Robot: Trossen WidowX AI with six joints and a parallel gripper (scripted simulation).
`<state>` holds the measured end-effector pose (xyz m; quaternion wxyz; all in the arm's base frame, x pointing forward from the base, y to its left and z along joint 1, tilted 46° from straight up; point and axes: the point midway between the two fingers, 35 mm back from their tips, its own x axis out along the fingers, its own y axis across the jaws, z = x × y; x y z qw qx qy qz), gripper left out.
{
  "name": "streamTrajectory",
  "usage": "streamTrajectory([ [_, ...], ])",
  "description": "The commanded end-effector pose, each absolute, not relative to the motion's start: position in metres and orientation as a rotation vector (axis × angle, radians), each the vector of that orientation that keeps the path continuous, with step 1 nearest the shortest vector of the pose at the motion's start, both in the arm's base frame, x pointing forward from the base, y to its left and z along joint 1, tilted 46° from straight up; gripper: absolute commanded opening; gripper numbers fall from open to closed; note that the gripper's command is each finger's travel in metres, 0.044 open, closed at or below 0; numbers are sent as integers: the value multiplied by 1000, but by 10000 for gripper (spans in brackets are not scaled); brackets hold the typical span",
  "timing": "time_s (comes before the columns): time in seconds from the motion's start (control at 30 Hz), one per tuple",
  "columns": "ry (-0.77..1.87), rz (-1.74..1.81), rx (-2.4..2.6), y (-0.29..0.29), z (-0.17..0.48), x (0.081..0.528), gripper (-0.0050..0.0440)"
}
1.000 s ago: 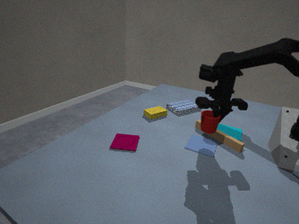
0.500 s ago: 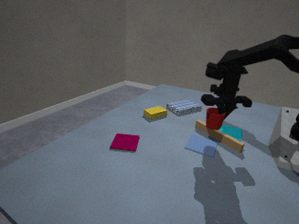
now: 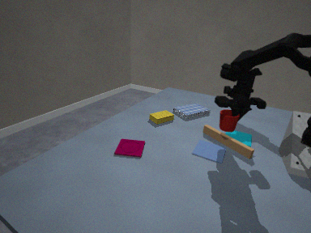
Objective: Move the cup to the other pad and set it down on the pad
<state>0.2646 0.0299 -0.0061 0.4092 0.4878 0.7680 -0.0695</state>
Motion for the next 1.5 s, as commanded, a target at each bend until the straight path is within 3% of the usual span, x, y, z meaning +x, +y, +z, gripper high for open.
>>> streamTrajectory([
  [0.0,1930,-174,1227,22,-11,262,0],
  [1.47,1930,-177,1225,-43,-67,221,0],
])
